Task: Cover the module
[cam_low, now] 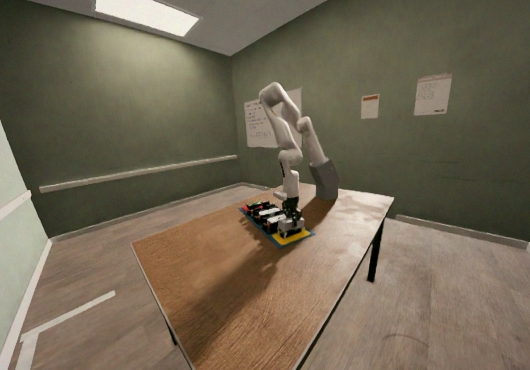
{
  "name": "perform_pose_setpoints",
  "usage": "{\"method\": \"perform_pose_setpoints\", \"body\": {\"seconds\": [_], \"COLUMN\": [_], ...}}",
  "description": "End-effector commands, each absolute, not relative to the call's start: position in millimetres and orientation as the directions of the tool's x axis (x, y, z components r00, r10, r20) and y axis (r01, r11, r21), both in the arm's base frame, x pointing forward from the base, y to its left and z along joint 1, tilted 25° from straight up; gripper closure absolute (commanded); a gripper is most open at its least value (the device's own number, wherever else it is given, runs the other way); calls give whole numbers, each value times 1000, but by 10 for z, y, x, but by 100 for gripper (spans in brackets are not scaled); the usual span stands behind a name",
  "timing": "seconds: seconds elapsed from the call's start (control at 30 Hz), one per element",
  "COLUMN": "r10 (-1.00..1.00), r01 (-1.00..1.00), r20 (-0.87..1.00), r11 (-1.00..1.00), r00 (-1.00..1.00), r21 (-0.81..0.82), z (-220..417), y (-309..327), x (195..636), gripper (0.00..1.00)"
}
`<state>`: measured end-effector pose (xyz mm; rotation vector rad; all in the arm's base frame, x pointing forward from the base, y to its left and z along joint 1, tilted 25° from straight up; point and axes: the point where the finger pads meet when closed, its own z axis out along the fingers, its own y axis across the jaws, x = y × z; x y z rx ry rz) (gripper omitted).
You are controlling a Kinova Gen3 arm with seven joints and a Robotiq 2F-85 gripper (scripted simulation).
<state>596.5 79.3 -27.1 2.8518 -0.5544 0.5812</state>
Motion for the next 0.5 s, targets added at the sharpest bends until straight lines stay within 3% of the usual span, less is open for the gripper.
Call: {"method": "perform_pose_setpoints", "body": {"seconds": [0.0, 0.47], "r10": [-322, -322], "r01": [-392, -392], "r20": [409, 409], "r11": [-915, -915], "r00": [854, 854], "r21": [97, 97], "z": [-262, -353], "y": [800, 775], "x": [5971, 6006], "gripper": [100, 100]}}
